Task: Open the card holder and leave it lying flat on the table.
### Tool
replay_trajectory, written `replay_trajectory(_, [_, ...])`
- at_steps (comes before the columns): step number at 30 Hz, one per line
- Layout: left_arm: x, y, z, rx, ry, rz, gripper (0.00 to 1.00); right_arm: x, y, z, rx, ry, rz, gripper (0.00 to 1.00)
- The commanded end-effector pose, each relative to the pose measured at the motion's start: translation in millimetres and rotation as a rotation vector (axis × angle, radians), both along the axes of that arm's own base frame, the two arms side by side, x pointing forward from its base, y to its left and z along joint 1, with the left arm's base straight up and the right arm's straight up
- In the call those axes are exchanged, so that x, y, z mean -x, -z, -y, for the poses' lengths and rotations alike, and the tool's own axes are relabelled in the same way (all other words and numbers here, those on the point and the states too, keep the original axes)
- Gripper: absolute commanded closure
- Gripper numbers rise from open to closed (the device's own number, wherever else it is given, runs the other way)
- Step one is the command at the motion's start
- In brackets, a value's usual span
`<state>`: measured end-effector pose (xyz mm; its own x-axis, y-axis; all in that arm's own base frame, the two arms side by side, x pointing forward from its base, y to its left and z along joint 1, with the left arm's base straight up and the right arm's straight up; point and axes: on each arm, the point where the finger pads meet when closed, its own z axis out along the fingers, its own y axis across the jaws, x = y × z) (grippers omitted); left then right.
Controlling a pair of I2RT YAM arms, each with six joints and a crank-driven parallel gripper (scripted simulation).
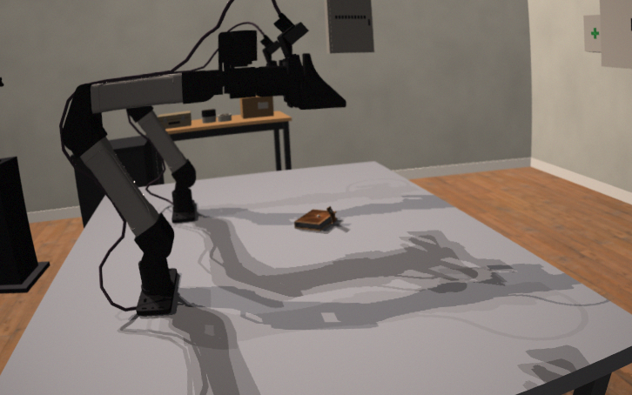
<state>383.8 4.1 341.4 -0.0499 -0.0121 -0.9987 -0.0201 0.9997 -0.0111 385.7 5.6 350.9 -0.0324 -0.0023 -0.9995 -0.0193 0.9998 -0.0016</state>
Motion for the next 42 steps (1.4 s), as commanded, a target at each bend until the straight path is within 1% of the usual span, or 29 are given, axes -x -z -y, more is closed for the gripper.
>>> replay_trajectory(1, [1, -6, 0, 0.001, -0.001, 0.016, 0.0, 1, -8, 0, 0.001, 0.002, 0.02, 0.0])
replay_trajectory(18, [1, -6, 0, 0.001, -0.001, 0.016, 0.0, 1, -8, 0, 0.001, 0.002, 0.02, 0.0])
replay_trajectory(20, [1, -3, -2, 0.002, -0.018, 0.004, 0.0, 2, -3, -4, 0.013, -0.026, 0.005, 0.0])
replay_trajectory(24, [1, 13, 0, 0.008, -0.048, -0.036, 0.0, 5, 12, -24, 0.037, -0.14, -0.036, 0.0])
replay_trajectory(26, [2, 22, 4, 0.009, -0.066, -0.062, 0.0, 9, 21, -40, 0.056, -0.238, -0.06, 0.0])
replay_trajectory(30, [4, 47, 26, 0.015, -0.095, -0.125, 0.0, 26, 43, -81, 0.088, -0.497, -0.112, 0.0])
replay_trajectory(32, [4, 60, 41, 0.021, -0.099, -0.156, 0.0, 36, 49, -95, 0.095, -0.597, -0.123, 0.0])
replay_trajectory(34, [4, 60, 41, 0.021, -0.099, -0.156, 0.0, 36, 49, -95, 0.095, -0.597, -0.123, 0.0])
replay_trajectory(35, [4, 63, 49, 0.032, -0.11, -0.167, 0.0, 42, 48, -104, 0.1, -0.656, -0.118, 0.0])
replay_trajectory(38, [6, 95, 87, 0.055, -0.119, -0.25, 0.0, 62, 65, -125, 0.094, -0.814, -0.146, 0.0])
replay_trajectory(42, [7, 140, 147, 0.063, -0.082, -0.371, 0.0, 75, 66, -138, 0.084, -0.919, -0.137, 0.0])
